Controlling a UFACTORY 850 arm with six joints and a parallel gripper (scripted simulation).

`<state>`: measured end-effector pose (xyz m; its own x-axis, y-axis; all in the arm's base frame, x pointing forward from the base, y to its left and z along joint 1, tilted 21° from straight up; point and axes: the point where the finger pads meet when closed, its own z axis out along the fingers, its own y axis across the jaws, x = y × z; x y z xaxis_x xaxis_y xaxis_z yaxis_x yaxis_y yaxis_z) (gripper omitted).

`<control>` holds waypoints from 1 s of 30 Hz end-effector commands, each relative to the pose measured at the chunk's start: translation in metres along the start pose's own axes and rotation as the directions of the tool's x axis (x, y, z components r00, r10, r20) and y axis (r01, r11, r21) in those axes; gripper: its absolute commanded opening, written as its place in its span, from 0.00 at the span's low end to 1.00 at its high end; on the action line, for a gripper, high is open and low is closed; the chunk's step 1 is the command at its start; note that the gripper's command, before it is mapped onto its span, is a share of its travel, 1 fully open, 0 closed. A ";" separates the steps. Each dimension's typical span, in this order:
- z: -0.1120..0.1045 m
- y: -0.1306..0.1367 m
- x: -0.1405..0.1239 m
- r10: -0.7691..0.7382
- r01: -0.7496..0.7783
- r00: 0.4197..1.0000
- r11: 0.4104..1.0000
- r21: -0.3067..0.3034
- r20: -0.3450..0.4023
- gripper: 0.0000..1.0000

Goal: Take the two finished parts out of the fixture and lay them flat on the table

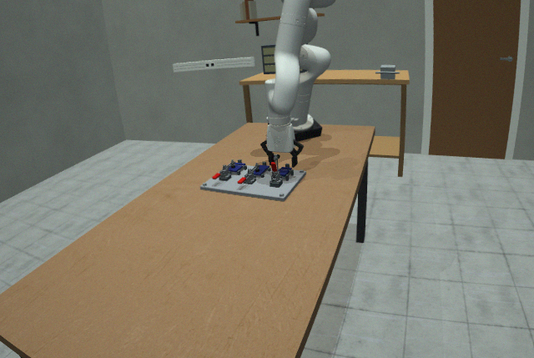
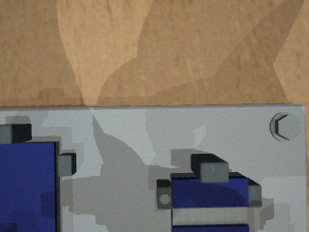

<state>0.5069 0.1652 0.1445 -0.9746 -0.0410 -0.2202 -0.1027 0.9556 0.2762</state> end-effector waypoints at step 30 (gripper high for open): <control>0.031 0.000 -0.001 0.000 0.000 1.000 1.000 -0.001 0.002 1.00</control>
<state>0.5136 0.1743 0.1160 -0.9746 -0.0411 -0.2200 -0.1026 0.9556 0.2761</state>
